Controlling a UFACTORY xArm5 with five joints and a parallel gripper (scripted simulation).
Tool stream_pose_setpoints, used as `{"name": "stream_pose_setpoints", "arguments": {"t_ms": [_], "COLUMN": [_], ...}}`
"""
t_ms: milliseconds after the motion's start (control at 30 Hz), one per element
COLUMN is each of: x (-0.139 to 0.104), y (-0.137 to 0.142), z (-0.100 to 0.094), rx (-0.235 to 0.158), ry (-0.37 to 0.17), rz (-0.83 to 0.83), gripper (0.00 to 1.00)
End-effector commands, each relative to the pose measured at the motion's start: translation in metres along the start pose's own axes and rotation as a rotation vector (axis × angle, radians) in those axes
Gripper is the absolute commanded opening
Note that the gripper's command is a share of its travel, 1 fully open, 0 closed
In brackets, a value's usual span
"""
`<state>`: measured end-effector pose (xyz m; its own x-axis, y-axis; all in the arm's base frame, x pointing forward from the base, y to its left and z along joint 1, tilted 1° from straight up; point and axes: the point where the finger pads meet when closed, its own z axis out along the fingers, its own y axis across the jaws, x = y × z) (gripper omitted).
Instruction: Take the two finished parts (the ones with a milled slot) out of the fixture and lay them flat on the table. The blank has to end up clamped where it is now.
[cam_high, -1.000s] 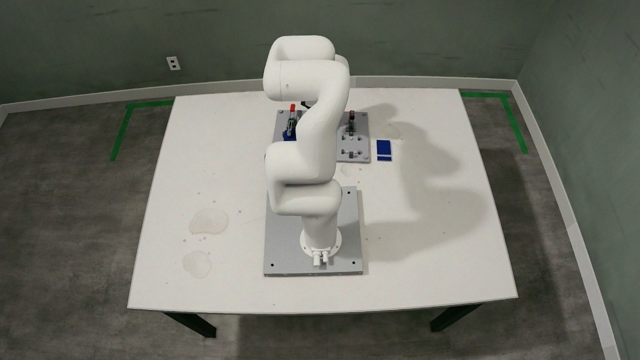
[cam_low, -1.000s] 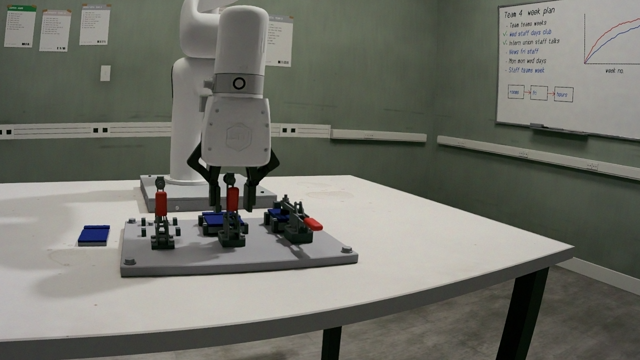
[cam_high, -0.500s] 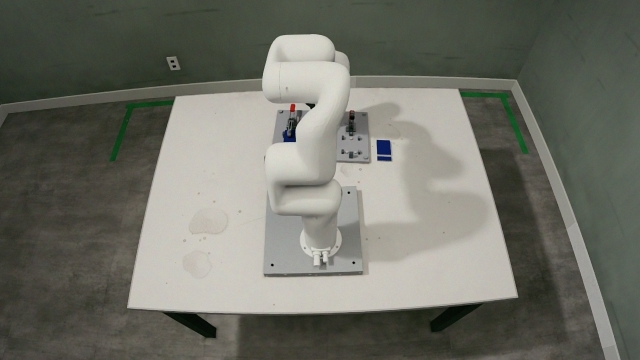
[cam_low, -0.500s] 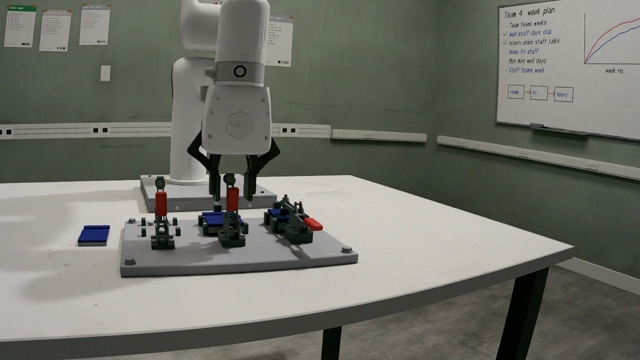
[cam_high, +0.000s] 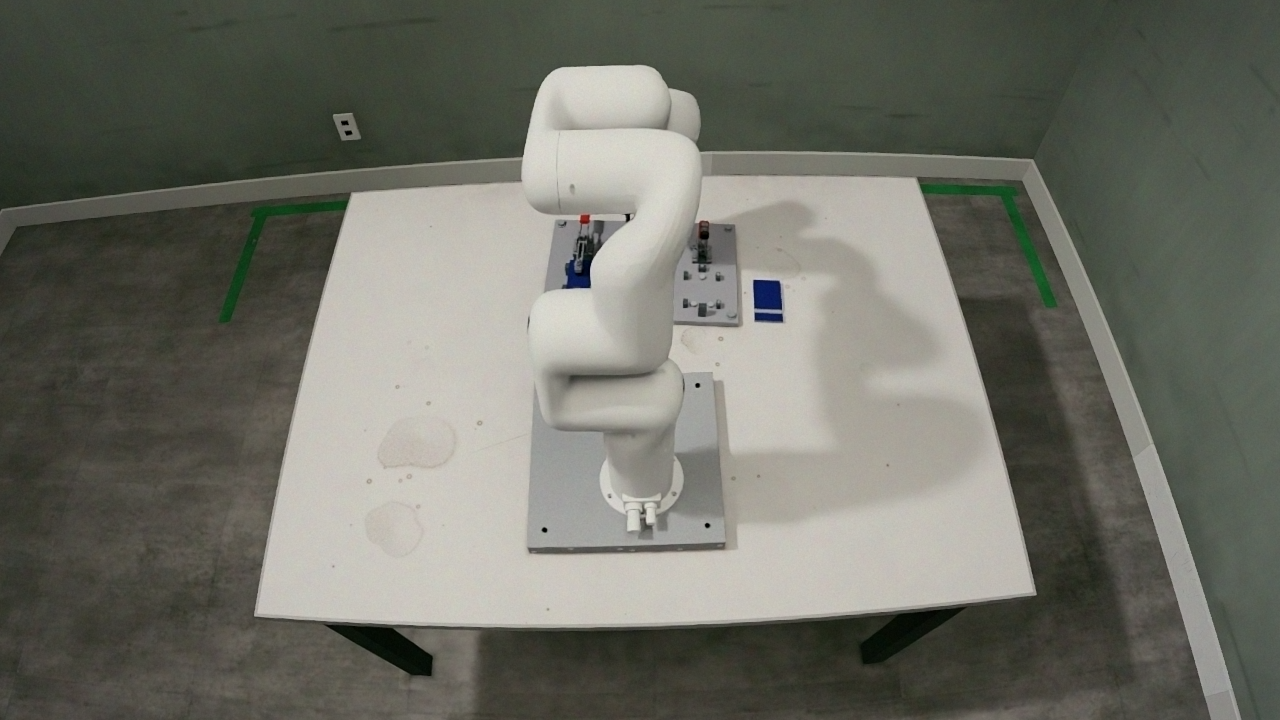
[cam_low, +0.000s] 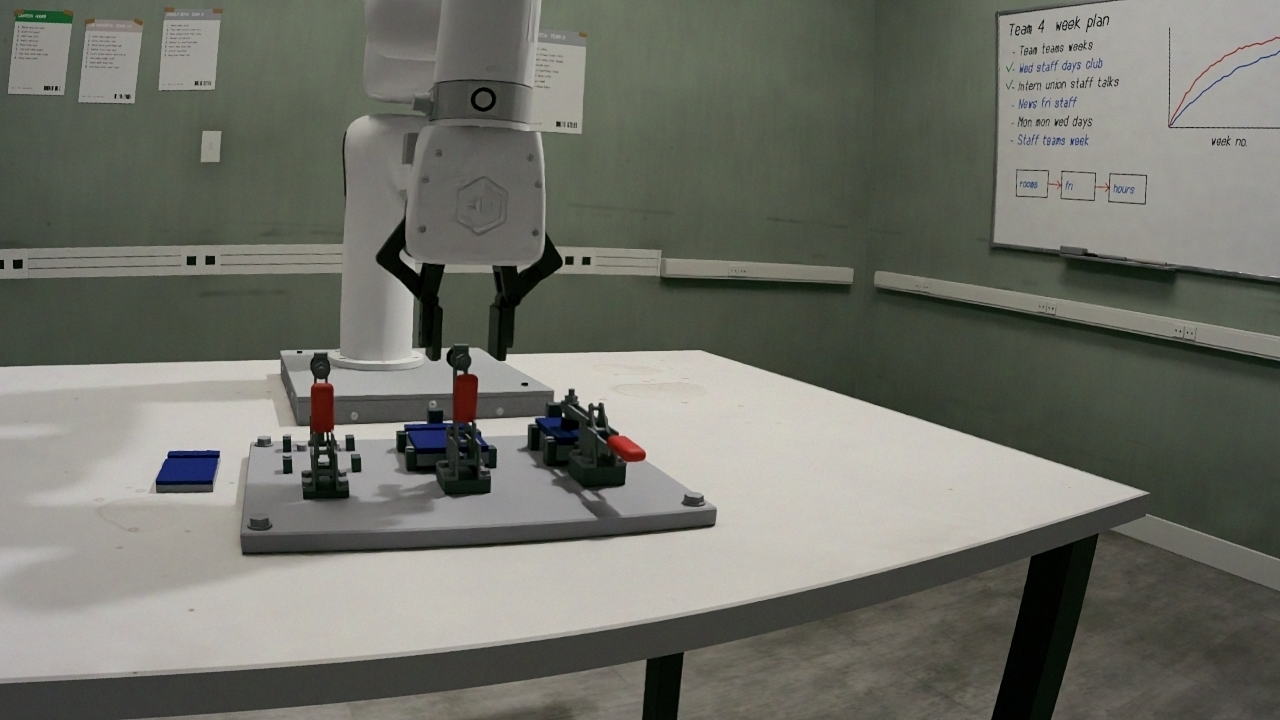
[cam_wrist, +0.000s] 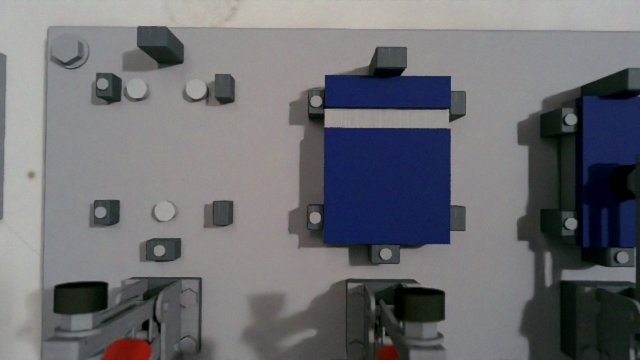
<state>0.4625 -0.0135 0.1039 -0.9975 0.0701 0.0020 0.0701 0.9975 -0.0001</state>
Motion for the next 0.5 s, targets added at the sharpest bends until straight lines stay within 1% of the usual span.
{"name": "stream_pose_setpoints", "arguments": {"t_ms": [0, 433, 467], "x": [-0.0013, -0.0013, -0.0013], "y": [0.0000, 0.0000, 0.0000], "z": [-0.0033, -0.0035, -0.0034], "rx": [0.000, 0.000, 0.000], "ry": [-0.004, -0.004, -0.004], "rz": [0.000, 0.000, 0.000], "gripper": [0.48, 0.48, 1.00]}}
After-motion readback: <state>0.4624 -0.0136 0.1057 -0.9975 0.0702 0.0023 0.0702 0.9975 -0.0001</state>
